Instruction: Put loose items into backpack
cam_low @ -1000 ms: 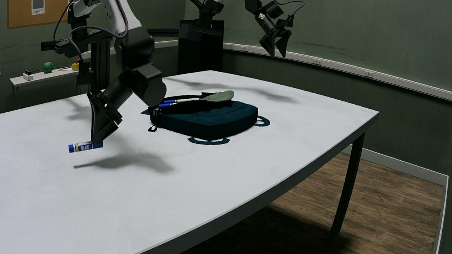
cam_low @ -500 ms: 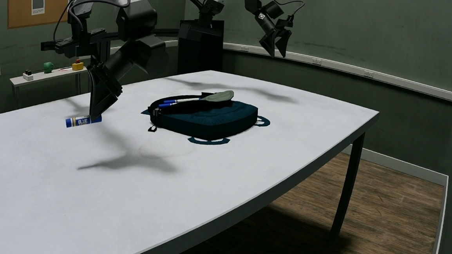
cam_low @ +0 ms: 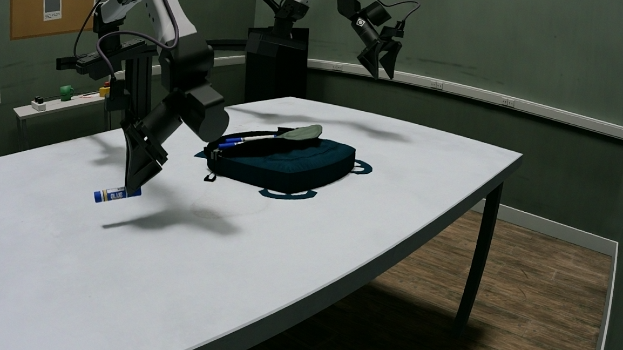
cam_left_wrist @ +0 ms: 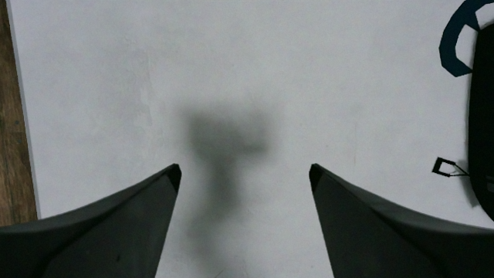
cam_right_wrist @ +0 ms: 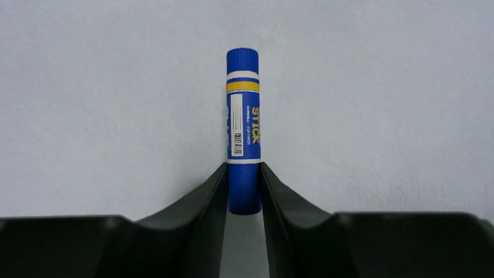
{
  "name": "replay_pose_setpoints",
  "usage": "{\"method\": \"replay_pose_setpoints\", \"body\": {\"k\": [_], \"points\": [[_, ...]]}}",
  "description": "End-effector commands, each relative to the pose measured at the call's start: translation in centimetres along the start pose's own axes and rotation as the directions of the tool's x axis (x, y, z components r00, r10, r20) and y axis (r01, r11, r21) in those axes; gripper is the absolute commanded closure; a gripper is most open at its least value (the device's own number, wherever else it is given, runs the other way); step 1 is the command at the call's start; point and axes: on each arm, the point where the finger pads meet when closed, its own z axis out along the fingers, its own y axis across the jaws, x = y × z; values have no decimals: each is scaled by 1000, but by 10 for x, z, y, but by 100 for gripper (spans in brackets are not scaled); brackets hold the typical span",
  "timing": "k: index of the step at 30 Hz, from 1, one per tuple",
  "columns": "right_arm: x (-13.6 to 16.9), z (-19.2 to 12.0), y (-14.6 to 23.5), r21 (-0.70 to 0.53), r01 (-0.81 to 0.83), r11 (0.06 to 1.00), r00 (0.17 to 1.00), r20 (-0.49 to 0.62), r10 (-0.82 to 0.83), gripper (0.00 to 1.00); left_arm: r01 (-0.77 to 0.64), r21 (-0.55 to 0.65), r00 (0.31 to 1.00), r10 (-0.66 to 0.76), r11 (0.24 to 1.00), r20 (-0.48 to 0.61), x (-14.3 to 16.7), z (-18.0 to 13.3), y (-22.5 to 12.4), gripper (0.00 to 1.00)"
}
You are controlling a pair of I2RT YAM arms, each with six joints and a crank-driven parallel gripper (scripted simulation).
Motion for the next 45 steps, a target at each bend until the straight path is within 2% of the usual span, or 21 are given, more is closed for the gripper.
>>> {"method": "replay_pose_setpoints", "body": {"k": [1, 3, 4, 21, 45], "points": [[4, 7, 15, -24, -36, 999, 999, 2, 36, 86, -3, 0, 1000, 3, 1000, 15, -6, 0, 0, 10], [-8, 0, 29, -43, -74, 996, 997, -4, 74, 86, -3, 0, 1000, 3, 1000, 15, -6, 0, 0, 10], [10, 12, 15, -24, -36, 999, 999, 3, 36, 86, -3, 0, 1000, 3, 1000, 15, -6, 0, 0, 10], [44, 36, 15, -20, -36, 999, 999, -13, 36, 86, -3, 0, 1000, 3, 1000, 15, -6, 0, 0, 10], [46, 35, 18, -19, -50, 999, 999, -14, 50, 86, -3, 0, 1000, 3, 1000, 15, -6, 0, 0, 10]]}}
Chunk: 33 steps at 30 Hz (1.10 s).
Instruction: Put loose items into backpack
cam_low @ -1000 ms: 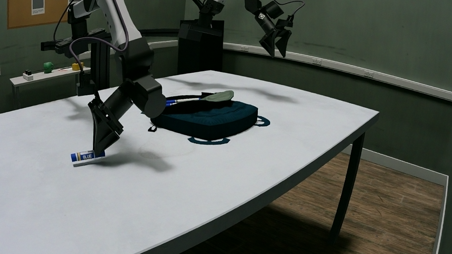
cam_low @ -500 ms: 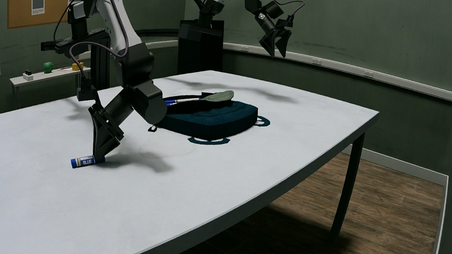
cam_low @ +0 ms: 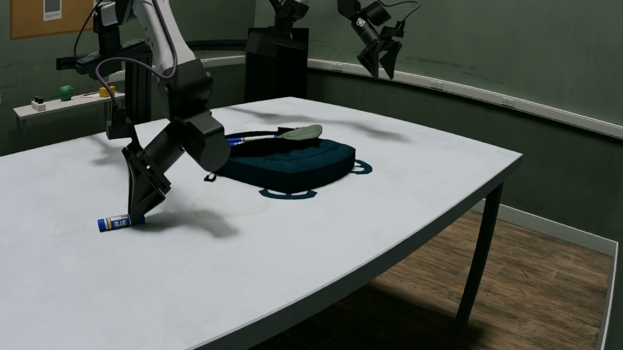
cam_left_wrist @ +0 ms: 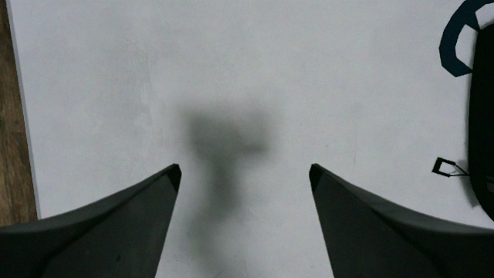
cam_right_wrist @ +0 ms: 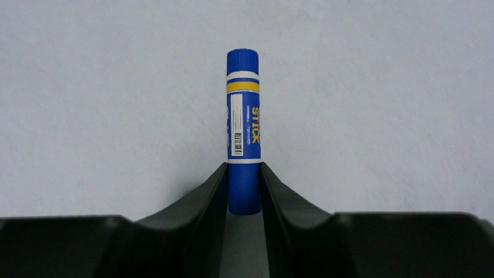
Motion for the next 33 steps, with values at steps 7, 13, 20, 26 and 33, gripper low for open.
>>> {"method": "replay_pose_setpoints", "body": {"k": [7, 13, 20, 26, 33], "points": [[12, 6, 2, 7, -42, 999, 999, -31, 42, 86, -3, 0, 1000, 3, 1000, 15, -6, 0, 0, 10], [13, 5, 3, 5, -41, 999, 999, -31, 41, 86, -3, 0, 1000, 3, 1000, 15, -6, 0, 0, 10], [14, 4, 3, 3, -39, 999, 999, -32, 39, 86, -3, 0, 1000, 3, 1000, 15, -6, 0, 0, 10], [-9, -5, 14, -9, -70, 997, 997, -36, 70, 86, -3, 0, 1000, 3, 1000, 15, -6, 0, 0, 10], [2, -3, 6, -7, -35, 999, 999, -25, 35, 63, -3, 0, 1000, 3, 1000, 15, -6, 0, 0, 10]]}}
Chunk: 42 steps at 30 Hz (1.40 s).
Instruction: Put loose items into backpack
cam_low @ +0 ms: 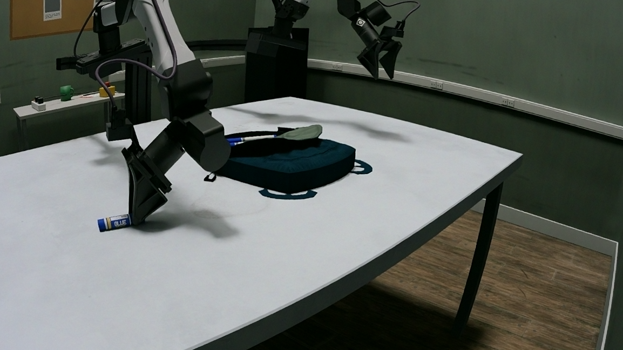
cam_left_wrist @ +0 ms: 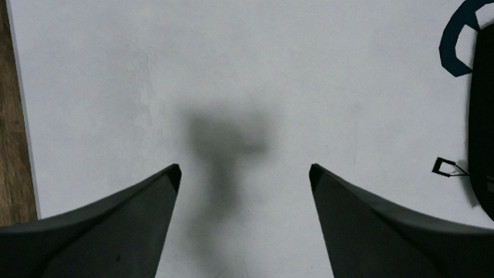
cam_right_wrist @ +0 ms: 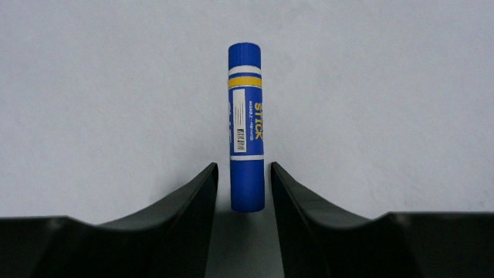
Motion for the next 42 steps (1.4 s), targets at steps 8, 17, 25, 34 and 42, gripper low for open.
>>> {"method": "replay_pose_setpoints", "body": {"k": [8, 17, 25, 34, 42], "points": [[-21, -20, 8, -13, -28, 1000, 999, -20, 28, 10, -3, 0, 1000, 3, 1000, 15, -6, 0, 0, 10], [-49, -43, 7, -18, -25, 1000, 1000, -15, 24, 10, -3, 0, 1000, 3, 1000, 15, -6, 0, 0, 10], [-62, -35, 9, -14, -43, 999, 983, -178, 40, 50, -3, 0, 1000, 3, 1000, 15, -6, 0, 0, 10], [-72, -22, 9, -22, -43, 999, 854, -519, 25, 50, -3, 0, 1000, 3, 1000, 15, -6, 0, 0, 10], [-46, -11, -10, 3, 16, 1000, 730, -683, -10, 50, -3, 0, 1000, 3, 1000, 15, -6, 0, 0, 10]]}}
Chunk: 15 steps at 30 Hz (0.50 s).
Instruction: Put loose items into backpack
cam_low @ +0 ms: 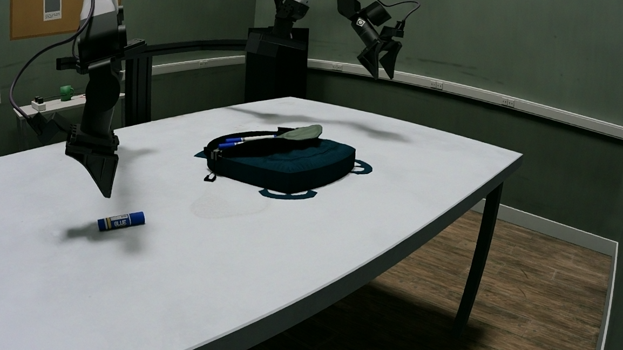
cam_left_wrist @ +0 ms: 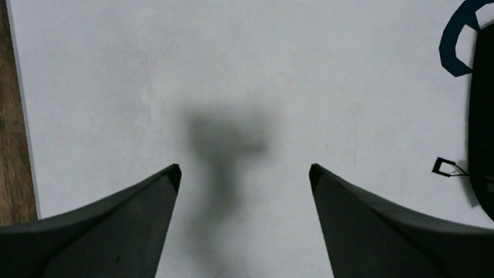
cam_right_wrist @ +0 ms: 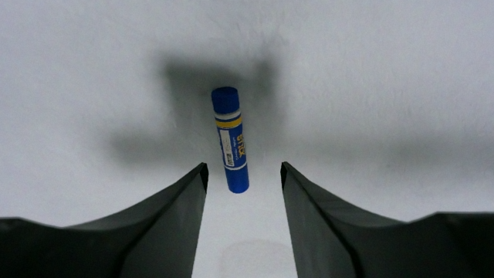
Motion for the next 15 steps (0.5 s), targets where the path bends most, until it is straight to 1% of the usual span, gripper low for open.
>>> {"method": "replay_pose_setpoints", "body": {"k": [1, 2, 3, 5, 8, 9, 13, 14, 15], "points": [[34, -5, 14, -71, 67, 995, 990, -116, -75, 50, -3, 0, 1000, 3, 1000, 15, -6, 0, 0, 10], [29, -18, 25, -100, 53, 994, 992, -112, -64, 50, -3, 0, 1000, 3, 1000, 15, -6, 0, 0, 10], [29, -20, 27, -103, 52, 993, 992, -112, -63, 50, -3, 0, 1000, 3, 1000, 15, -6, 0, 0, 10], [36, -7, 18, -74, 65, 995, 991, -116, -74, 50, -3, 0, 1000, 3, 1000, 15, -6, 0, 0, 10], [34, -10, 20, -82, 62, 995, 991, -115, -71, 50, -3, 0, 1000, 3, 1000, 15, -6, 0, 0, 10], [19, -18, 26, -93, 36, 995, 993, -111, -47, 50, -3, 0, 1000, 3, 1000, 15, -6, 0, 0, 10], [13, -25, 30, -110, 28, 993, 993, -108, -40, 50, -3, 0, 1000, 3, 1000, 15, -6, 0, 0, 10], [13, -25, 29, -109, 29, 994, 993, -108, -41, 50, -3, 0, 1000, 3, 1000, 15, -6, 0, 0, 10], [26, 3, 15, -63, 50, 997, 992, -113, -57, 50, -3, 0, 1000, 3, 1000, 15, -6, 0, 0, 10]]}}
